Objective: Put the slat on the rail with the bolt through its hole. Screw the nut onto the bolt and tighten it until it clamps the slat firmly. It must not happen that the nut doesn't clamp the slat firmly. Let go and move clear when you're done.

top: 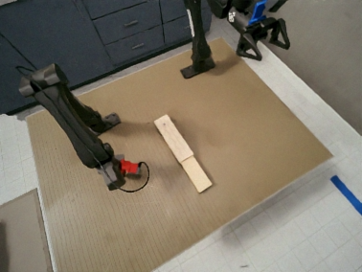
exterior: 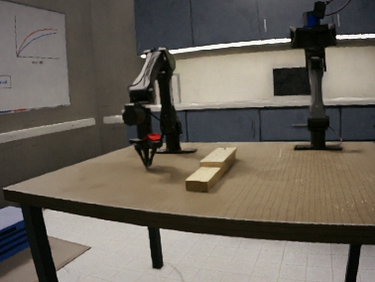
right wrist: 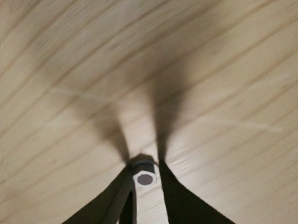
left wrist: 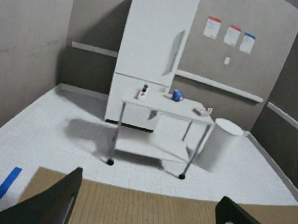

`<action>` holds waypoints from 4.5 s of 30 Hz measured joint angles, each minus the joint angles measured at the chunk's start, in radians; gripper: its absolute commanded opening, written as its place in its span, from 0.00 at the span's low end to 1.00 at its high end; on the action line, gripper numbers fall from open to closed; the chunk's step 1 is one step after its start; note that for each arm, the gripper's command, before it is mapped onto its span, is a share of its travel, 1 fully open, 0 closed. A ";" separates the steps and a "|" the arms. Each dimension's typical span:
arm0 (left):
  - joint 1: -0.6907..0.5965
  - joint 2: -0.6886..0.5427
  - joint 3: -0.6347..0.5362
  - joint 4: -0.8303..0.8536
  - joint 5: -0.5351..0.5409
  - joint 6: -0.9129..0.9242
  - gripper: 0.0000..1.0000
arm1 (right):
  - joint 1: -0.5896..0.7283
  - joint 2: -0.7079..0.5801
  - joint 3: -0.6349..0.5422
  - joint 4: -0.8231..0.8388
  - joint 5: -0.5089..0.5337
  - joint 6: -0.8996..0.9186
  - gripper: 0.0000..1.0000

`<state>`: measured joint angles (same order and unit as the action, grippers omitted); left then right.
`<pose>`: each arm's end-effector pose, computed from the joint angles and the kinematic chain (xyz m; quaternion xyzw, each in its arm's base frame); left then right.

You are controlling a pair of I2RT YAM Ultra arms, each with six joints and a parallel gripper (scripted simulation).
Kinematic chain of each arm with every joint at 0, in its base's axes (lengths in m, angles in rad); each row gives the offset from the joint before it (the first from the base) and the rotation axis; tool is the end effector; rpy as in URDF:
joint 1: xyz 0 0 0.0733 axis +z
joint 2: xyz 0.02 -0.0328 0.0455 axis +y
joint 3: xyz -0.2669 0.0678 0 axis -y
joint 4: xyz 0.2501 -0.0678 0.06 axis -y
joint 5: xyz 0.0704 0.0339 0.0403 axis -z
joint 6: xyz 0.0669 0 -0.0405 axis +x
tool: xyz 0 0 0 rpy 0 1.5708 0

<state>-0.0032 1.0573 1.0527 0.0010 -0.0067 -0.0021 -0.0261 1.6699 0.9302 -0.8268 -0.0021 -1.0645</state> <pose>0.2766 0.0007 0.4094 -0.0020 0.7084 0.0005 0.7058 0.2719 -0.0059 0.1228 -0.4962 0.8682 -0.0002 0.0024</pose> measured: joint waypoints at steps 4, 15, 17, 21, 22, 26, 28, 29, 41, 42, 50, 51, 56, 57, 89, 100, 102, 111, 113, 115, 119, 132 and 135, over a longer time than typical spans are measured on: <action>0.000 0.000 0.000 0.000 0.000 0.000 1.00 | 0.000 0.000 0.000 0.000 0.000 0.000 0.12; 0.000 0.000 0.000 0.000 0.000 0.000 1.00 | 0.000 0.000 0.000 0.000 0.000 0.000 0.12; 0.000 0.000 0.000 0.000 0.000 0.000 1.00 | 0.000 0.000 0.000 0.000 0.000 0.000 0.12; 0.000 0.000 0.000 0.000 0.000 0.000 1.00 | 0.000 0.000 0.000 0.000 0.000 0.000 0.12; 0.000 0.000 0.000 0.000 0.000 0.000 1.00 | 0.000 0.000 0.000 0.000 0.000 0.000 0.12; 0.000 0.000 0.000 0.000 0.000 0.000 1.00 | 0.000 0.000 0.000 0.000 0.000 0.000 0.12; 0.000 0.000 0.000 0.000 0.000 0.000 1.00 | 0.000 0.000 0.000 0.000 0.000 0.000 0.12; 0.000 0.000 0.000 0.000 0.000 0.000 1.00 | 0.000 0.000 0.000 0.000 0.000 0.000 0.12; 0.000 0.000 0.000 0.000 0.000 0.000 1.00 | 0.000 0.000 0.016 -0.039 0.000 0.000 0.12; 0.000 0.000 0.000 0.000 0.000 0.000 1.00 | 0.000 -0.001 0.020 -0.042 0.000 0.000 0.12; 0.000 0.000 0.000 0.000 0.000 0.000 1.00 | 0.000 -0.021 0.047 -0.079 0.000 0.000 0.12; 0.000 0.000 0.000 0.000 0.000 0.000 1.00 | 0.000 -0.022 0.050 -0.083 0.000 0.000 0.12; 0.000 0.000 0.000 0.000 0.000 0.000 1.00 | 0.000 -0.027 0.064 -0.108 0.000 0.000 0.12; 0.000 0.000 0.000 0.000 0.000 0.000 1.00 | 0.000 -0.029 0.067 -0.113 0.000 0.000 0.12; 0.000 0.000 0.000 0.000 0.000 0.000 1.00 | 0.000 -0.080 0.165 -0.264 0.000 -0.001 0.12; 0.000 0.000 0.000 0.000 0.000 0.000 1.00 | 0.000 -0.087 0.172 -0.280 0.000 -0.003 0.12; 0.000 0.000 0.000 0.000 0.000 0.000 1.00 | 0.000 -0.087 0.172 -0.280 0.000 -0.003 0.12; 0.000 0.000 0.000 0.000 0.000 0.000 1.00 | 0.000 -0.087 0.172 -0.281 0.000 -0.004 0.12; 0.000 0.000 0.000 0.000 0.000 0.000 1.00 | 0.000 -0.087 0.172 -0.281 0.000 -0.008 0.12; 0.000 0.000 0.000 0.000 0.000 0.000 1.00 | 0.003 -0.087 0.172 -0.282 0.002 -0.018 0.12; 0.000 0.000 0.000 0.000 0.000 0.000 1.00 | 0.031 -0.087 0.178 -0.286 0.003 -0.042 0.12; 0.000 0.000 0.000 0.000 0.000 0.000 1.00 | 0.255 -0.052 0.246 -0.291 0.003 -0.212 0.12; 0.000 0.000 0.000 0.000 0.000 0.000 1.00 | 0.290 -0.044 0.255 -0.293 0.003 -0.245 0.12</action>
<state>-0.0032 1.0573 1.0527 0.0010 -0.0067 -0.0021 0.2642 1.6257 1.1854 -1.1194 0.0013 -1.3094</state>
